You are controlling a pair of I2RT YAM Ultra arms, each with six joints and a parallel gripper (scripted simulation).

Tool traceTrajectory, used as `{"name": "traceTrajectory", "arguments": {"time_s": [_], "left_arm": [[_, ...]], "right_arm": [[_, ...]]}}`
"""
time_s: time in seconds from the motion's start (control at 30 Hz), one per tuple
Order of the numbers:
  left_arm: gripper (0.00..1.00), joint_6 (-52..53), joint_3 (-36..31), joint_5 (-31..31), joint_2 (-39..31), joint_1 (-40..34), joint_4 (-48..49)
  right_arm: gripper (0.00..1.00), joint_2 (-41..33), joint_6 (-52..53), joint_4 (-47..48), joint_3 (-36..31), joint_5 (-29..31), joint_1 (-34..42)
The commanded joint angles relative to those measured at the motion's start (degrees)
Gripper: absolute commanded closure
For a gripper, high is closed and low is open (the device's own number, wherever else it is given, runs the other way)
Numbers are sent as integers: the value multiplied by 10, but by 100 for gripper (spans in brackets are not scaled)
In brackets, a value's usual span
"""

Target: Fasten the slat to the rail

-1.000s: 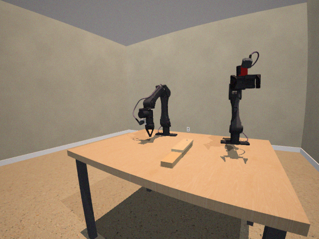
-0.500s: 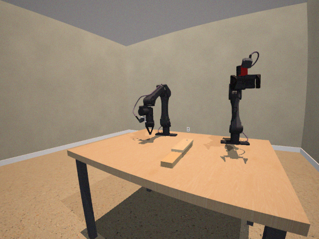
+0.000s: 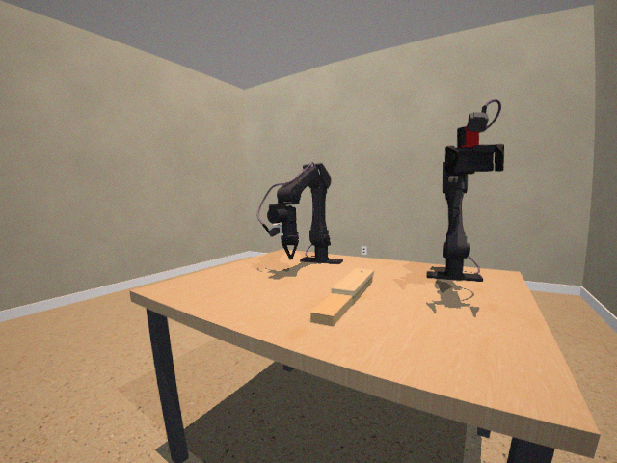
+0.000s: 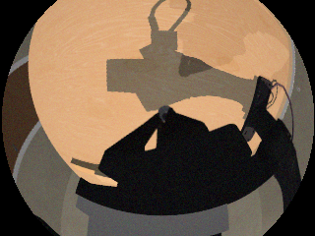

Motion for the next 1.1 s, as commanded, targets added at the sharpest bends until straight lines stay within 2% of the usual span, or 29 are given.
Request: {"name": "traceTrajectory", "arguments": {"time_s": [0.0,0.4,0.53,0.6,1.07], "left_arm": [[0,3,0,4,-9,2,6],[0,3,0,4,-9,2,6],[0,3,0,4,-9,2,6],[0,3,0,4,-9,2,6],[0,3,0,4,-9,2,6]], "right_arm": [[88,-19,3,-12,19,1,-4],[88,-11,-16,-13,23,1,7],[88,4,-85,-16,44,2,40],[88,4,-85,-16,44,2,40],[88,74,-359,-34,136,3,163]]}}
